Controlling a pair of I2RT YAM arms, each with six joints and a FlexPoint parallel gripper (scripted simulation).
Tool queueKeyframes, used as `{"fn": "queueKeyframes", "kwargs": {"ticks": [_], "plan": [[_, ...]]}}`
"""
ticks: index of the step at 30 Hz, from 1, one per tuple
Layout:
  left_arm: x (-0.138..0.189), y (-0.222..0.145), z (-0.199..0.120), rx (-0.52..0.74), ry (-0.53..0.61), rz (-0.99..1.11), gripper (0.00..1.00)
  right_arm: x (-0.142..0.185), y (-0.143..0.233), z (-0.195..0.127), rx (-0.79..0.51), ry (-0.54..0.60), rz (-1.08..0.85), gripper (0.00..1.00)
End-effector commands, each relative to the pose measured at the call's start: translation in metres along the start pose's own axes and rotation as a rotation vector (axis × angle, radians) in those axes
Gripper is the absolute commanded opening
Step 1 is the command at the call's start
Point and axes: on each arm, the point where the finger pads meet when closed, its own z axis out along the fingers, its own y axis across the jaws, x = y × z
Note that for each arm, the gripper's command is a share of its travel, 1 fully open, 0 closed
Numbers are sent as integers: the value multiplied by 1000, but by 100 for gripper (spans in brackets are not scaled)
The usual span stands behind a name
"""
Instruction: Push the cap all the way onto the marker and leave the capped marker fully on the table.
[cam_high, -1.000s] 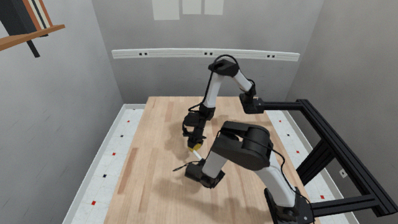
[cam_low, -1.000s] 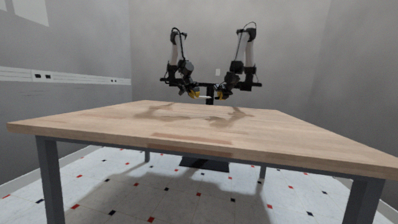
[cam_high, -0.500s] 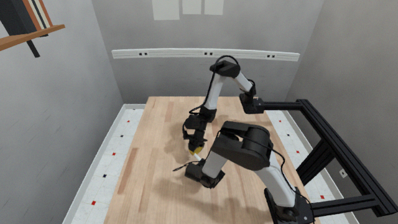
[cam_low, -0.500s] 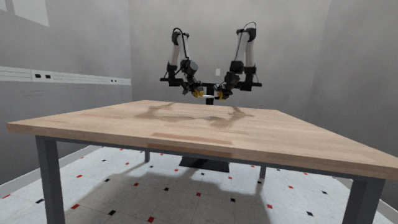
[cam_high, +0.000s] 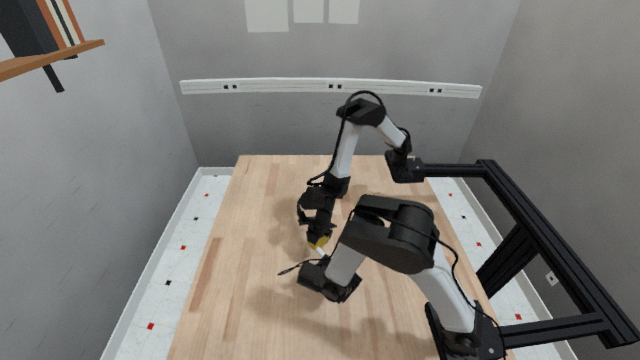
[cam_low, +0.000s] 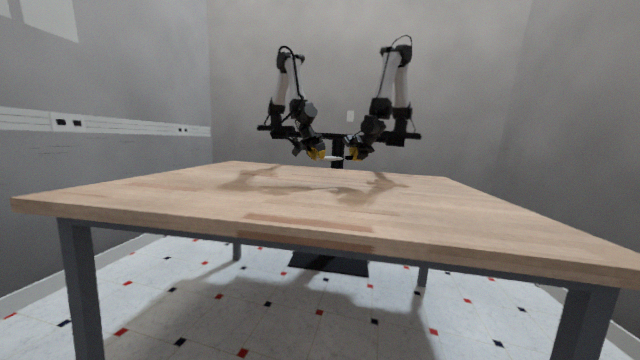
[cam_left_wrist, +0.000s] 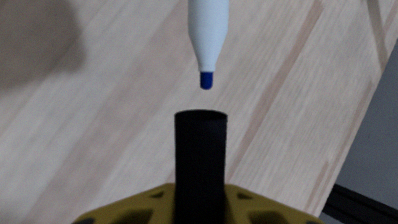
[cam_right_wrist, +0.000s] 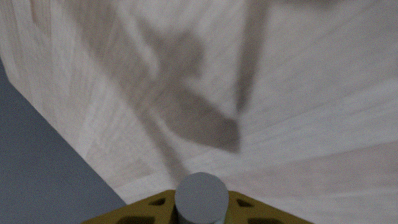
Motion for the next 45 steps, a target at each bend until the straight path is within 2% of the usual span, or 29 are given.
{"fn": "queueKeyframes", "kwargs": {"ticks": [1,6,8,12,27,38,45], "plan": [[-7,-5,-3,18,-7,22,7,-2,22,-6,-63,-4,-7,6],[-7,-5,-3,18,-7,22,7,-2,22,-6,-63,-4,-8,6],[-7,-5,-3,18,-7,22,7,-2,37,-12,-80,-6,-19,6],[-7,-5,-3,18,-7,22,7,-3,42,-13,-85,-7,-23,6],[-7,-5,-3,18,-7,22,7,-2,41,-15,-71,0,-22,6],[-7,-5,-3,18,-7,22,7,20,26,-1,-53,-5,-11,6],[-7,-5,-3,18,-7,22,7,32,29,7,-56,-1,-14,6]]}}
